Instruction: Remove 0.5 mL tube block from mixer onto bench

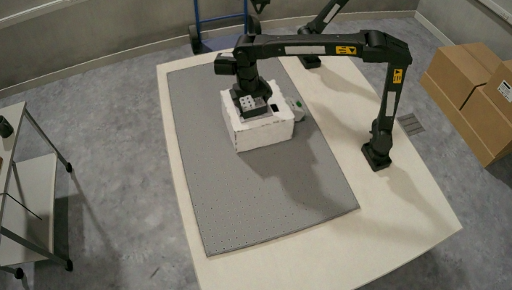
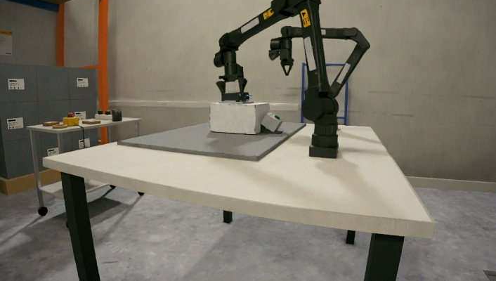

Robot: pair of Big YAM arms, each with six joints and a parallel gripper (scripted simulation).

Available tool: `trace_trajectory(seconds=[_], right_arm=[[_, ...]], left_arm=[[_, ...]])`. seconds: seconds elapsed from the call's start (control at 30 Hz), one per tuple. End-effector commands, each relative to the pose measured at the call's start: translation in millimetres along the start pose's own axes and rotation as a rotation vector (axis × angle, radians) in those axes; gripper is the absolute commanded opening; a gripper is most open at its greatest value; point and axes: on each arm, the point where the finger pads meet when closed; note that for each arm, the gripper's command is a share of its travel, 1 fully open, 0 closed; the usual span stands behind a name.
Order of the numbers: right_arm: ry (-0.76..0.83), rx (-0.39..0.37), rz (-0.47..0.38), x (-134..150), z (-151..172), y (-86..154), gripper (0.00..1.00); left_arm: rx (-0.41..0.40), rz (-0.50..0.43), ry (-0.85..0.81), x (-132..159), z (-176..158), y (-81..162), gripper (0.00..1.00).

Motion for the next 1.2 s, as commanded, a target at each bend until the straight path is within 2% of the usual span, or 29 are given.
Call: trace_trajectory(seconds=[0.0,0.57,1.17], right_arm=[[-0.007,0.012,-0.056,-11.6,-6.0,21.4,0.00],[-0.008,0.015,-0.067,-13.2,-6.3,26.7,0.00],[-0.007,-0.001,-0.002,-0.2,-2.6,1.6,0.00]], left_arm=[[-0.036,-0.035,-0.018,-18.7,3.3,27.5,0.00],[-0.034,-0.035,-0.019,-18.5,2.5,27.1,0.00],[-0.019,-0.031,-0.034,-10.6,-16.9,24.4,0.00]])
Point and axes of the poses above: on each arm, the point where the finger pads meet when closed, its own y axis back along the fingers, its own z axis across the jaws, x = y × z, and after that the axes turned 5 degrees about y, right-handed
